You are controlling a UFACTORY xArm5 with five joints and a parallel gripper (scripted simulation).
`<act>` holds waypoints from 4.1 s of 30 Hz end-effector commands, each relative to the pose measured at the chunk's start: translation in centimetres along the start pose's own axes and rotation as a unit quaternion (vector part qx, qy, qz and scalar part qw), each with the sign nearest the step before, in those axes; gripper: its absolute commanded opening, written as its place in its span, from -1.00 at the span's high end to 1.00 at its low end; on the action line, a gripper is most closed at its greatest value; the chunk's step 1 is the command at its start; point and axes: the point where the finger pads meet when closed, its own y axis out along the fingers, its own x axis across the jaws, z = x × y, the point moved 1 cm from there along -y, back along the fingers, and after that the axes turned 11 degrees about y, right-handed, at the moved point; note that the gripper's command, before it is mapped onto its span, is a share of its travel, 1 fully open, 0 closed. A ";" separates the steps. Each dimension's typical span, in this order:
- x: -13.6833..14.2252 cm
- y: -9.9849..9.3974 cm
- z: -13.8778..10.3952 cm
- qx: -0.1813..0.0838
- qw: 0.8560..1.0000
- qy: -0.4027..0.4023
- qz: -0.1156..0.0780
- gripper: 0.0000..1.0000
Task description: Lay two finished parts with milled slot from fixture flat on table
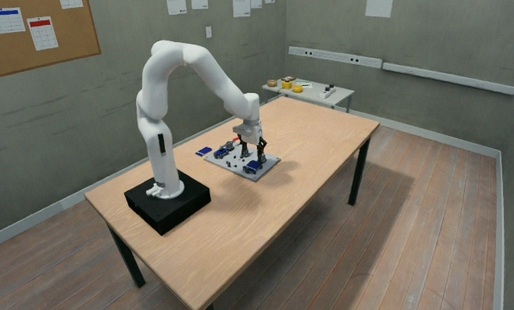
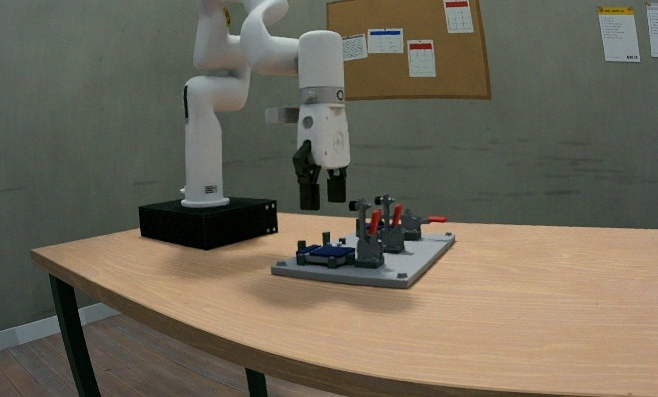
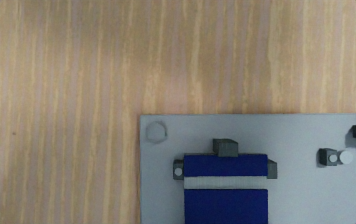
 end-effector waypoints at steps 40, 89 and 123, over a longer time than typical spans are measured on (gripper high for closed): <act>0.0 4.3 -0.2 -0.002 1.000 0.000 0.000 -1.00; -0.1 4.8 -0.3 -0.002 1.000 0.000 0.000 -1.00; -0.1 7.4 -0.3 -0.002 1.000 0.000 0.000 -1.00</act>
